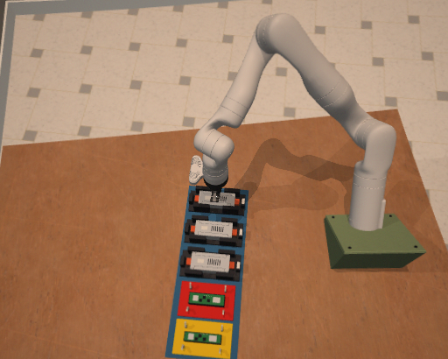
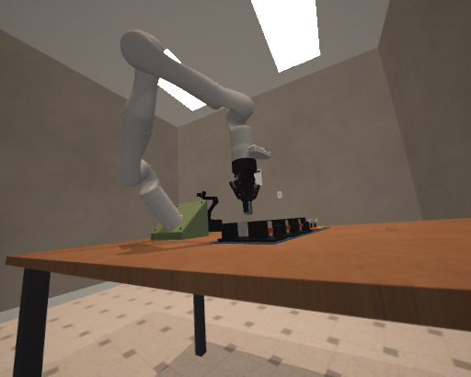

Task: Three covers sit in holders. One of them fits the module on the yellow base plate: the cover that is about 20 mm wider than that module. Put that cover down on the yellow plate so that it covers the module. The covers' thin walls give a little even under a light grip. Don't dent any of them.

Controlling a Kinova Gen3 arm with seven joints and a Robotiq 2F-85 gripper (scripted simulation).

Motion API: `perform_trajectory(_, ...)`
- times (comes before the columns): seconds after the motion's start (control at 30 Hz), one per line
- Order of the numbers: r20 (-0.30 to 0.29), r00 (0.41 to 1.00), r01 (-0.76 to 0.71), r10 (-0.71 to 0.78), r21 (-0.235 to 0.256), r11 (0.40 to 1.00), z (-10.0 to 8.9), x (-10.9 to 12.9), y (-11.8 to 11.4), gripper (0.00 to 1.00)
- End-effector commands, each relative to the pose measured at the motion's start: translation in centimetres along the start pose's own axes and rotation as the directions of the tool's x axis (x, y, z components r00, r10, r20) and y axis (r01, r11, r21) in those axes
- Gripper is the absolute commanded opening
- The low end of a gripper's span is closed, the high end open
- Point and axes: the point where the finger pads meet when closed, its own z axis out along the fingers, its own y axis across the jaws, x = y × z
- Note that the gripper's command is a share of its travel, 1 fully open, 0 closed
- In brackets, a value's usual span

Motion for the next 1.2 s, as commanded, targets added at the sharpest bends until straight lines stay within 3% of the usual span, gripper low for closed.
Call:
perform_trajectory(0.0, -0.002, 1.0, 0.0, 0.0, 0.001, 1.0, -0.09, 0.04, -0.03, 0.0)
perform_trajectory(0.2, -0.002, 1.0, 0.0, 0.0, 0.001, 1.0, -0.09, 0.04, -0.03, 0.0)
perform_trajectory(0.23, -0.002, 1.0, 0.0, 0.0, 0.001, 1.0, -0.09, 0.04, -0.03, 1.0)
perform_trajectory(1.17, -0.002, 1.0, 0.0, 0.0, 0.001, 1.0, -0.09, 0.04, -0.03, 1.0)
